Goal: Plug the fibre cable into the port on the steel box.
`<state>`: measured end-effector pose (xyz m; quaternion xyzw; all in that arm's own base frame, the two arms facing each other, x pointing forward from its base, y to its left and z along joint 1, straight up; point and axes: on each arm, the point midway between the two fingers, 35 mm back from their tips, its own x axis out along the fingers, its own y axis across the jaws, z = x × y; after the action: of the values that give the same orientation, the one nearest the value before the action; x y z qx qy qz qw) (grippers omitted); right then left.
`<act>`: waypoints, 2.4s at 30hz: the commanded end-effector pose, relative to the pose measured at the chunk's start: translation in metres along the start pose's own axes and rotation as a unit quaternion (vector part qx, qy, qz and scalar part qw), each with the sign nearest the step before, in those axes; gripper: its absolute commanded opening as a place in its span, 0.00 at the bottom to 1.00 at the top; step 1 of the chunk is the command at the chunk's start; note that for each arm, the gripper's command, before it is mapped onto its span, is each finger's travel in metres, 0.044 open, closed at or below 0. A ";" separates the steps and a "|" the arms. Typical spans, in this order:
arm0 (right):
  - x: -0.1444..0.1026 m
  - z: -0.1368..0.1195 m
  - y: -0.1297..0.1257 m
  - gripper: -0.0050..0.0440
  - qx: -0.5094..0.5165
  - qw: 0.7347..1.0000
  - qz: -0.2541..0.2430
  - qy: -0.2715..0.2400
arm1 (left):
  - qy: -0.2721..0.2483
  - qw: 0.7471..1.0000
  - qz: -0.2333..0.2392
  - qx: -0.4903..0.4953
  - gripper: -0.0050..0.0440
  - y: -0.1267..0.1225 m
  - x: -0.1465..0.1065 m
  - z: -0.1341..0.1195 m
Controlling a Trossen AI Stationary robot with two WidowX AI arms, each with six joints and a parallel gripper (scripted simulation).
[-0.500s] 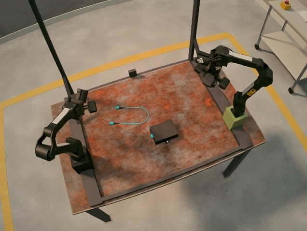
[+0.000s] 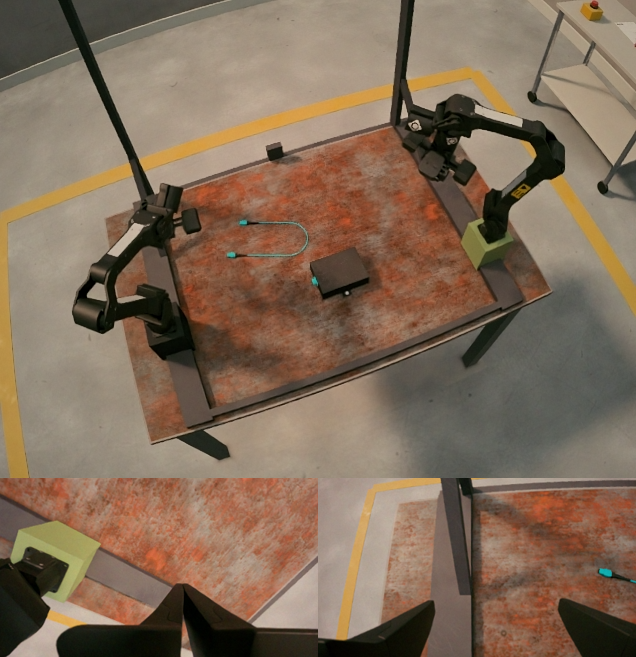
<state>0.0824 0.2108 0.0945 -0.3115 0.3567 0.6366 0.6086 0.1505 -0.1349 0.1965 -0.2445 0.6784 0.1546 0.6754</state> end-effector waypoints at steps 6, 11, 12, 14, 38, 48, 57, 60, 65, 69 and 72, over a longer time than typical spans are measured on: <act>-0.001 0.003 -0.003 1.00 0.013 1.000 -0.005 -0.004 | -0.003 1.000 -0.005 0.007 0.10 -0.004 0.003 0.003; 0.009 0.000 -0.013 1.00 0.113 0.993 -0.012 0.000 | -0.031 0.997 -0.046 0.060 0.10 -0.035 0.019 0.025; 0.012 0.000 -0.017 1.00 0.145 0.989 -0.014 0.000 | -0.040 0.994 -0.059 0.077 0.10 -0.045 0.024 0.032; 0.017 -0.001 -0.023 1.00 0.202 0.979 -0.019 -0.002 | -0.057 0.990 -0.075 0.107 0.09 -0.059 0.034 0.044; 0.062 -0.019 -0.081 1.00 0.694 0.718 -0.053 -0.034 | -0.274 0.886 -0.181 0.327 0.00 -0.155 0.084 0.157; 0.082 -0.036 -0.105 1.00 0.857 0.508 -0.058 -0.060 | -0.353 0.836 -0.179 0.380 0.00 -0.168 0.093 0.191; 0.097 -0.052 -0.121 1.00 0.941 0.323 -0.055 -0.082 | -0.398 0.804 -0.171 0.407 0.00 -0.173 0.096 0.208; 0.102 -0.059 -0.127 1.00 0.963 0.249 -0.052 -0.091 | -0.411 0.794 -0.168 0.415 0.00 -0.173 0.097 0.213; 0.110 -0.071 -0.136 1.00 0.986 0.121 -0.045 -0.105 | -0.425 0.784 -0.164 0.422 0.00 -0.174 0.097 0.219; 0.116 -0.078 -0.141 1.00 0.992 0.043 -0.040 -0.113 | -0.427 0.782 -0.163 0.425 0.00 -0.175 0.099 0.220; 0.119 -0.083 -0.144 1.00 0.992 -0.013 -0.035 -0.119 | -0.427 0.781 -0.163 0.425 0.00 -0.175 0.099 0.220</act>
<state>0.2111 0.2107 -0.0554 0.6452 0.5685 -0.3201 0.3975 0.4315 -0.1760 0.1103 0.0479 0.2704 -0.1761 0.9453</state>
